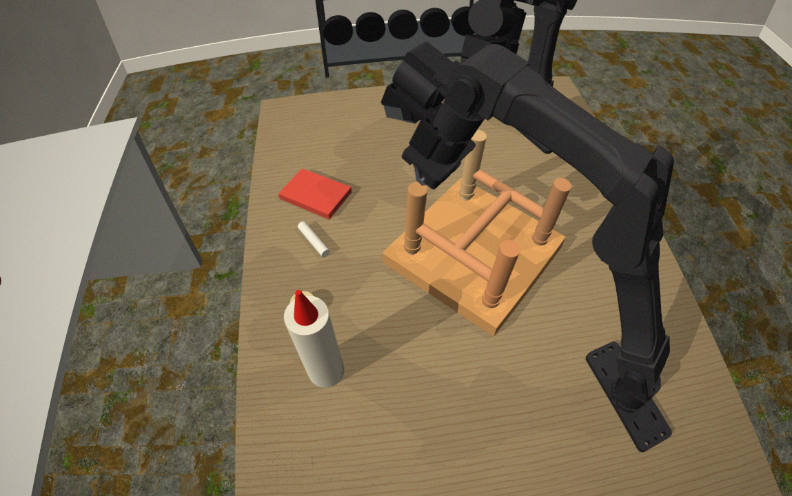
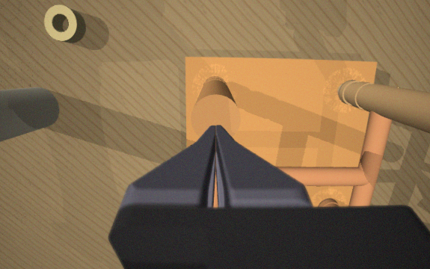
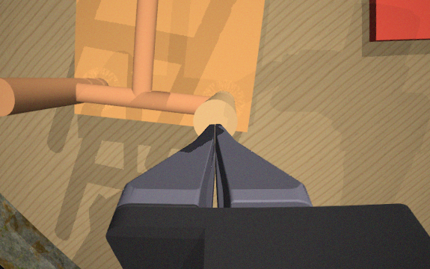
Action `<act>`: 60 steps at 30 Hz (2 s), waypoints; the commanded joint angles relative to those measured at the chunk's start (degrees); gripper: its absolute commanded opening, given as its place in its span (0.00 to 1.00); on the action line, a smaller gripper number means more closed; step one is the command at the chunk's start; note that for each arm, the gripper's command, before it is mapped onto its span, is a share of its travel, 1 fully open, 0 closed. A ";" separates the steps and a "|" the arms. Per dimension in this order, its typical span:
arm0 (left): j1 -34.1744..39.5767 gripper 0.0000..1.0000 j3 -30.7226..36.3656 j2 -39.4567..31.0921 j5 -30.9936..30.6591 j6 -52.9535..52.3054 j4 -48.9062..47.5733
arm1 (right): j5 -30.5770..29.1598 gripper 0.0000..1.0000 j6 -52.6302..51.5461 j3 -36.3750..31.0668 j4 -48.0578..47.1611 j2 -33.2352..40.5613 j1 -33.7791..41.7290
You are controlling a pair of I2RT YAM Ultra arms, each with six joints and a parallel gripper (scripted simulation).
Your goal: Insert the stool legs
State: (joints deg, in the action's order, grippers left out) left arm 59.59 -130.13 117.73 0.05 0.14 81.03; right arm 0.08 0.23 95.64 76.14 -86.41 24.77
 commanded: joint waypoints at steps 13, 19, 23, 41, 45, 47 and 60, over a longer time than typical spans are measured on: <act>-0.04 0.00 6.61 -3.90 0.01 -0.31 -6.81 | -0.08 0.00 -0.23 1.85 -0.75 1.55 -0.08; -0.05 0.00 6.02 -4.06 0.02 -0.31 -7.00 | -0.08 0.00 -0.24 -2.09 -1.54 1.66 -0.06; -0.05 0.00 6.01 -4.08 0.01 -0.31 -7.01 | -0.08 0.00 -0.27 -2.50 -2.30 1.52 -0.02; -0.05 0.00 6.03 -4.42 0.01 -0.31 -7.03 | -0.04 0.00 -0.26 -8.75 -7.72 3.40 0.13; -0.01 0.00 7.30 -2.09 -0.01 -0.06 -5.40 | -0.04 0.00 -0.35 -9.53 -8.21 3.56 0.47; -0.01 0.00 8.46 -1.95 -0.02 -0.06 -5.79 | -0.02 0.00 -0.07 -10.66 -5.51 1.59 0.04; -0.01 0.00 9.25 -1.95 -0.01 -0.06 -5.26 | -0.02 0.00 -0.07 -11.31 -5.40 1.59 0.04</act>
State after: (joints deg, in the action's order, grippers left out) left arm 59.59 -121.60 115.07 0.10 0.12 74.65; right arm 0.08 0.21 85.67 69.43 -84.05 24.77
